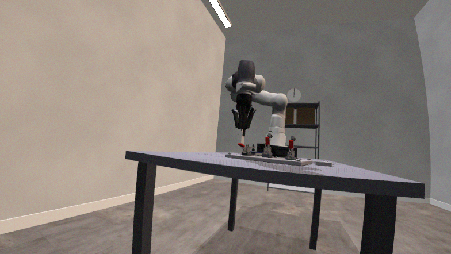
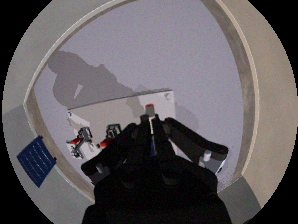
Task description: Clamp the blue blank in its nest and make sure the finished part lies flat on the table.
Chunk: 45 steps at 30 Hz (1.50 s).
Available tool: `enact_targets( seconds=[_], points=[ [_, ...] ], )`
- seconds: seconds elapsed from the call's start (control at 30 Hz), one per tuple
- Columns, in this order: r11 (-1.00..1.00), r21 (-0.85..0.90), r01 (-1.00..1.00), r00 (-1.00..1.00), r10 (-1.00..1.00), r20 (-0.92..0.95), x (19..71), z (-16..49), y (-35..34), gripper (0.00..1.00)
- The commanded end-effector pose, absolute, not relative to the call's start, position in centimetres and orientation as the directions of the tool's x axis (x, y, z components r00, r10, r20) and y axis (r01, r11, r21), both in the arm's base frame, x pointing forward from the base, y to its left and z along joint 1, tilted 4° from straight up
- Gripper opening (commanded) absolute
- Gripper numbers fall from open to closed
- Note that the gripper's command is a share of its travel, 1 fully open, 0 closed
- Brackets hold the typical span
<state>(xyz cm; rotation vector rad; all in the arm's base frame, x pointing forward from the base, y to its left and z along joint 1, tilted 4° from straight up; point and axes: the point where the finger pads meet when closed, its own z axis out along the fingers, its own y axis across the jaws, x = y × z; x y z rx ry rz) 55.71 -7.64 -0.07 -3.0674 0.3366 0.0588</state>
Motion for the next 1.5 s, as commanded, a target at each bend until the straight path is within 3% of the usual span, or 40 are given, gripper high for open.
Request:
enact_targets(
  seconds=[0.0,1.47],
  points=[
    [-0.974,-0.052,-0.219,0.975,-0.218,-0.041,55.86,-0.14,-7.62,0.00],
    [-0.974,-0.052,-0.219,0.975,-0.218,-0.041,55.84,-0.73,-7.58,0.00]
  ],
)
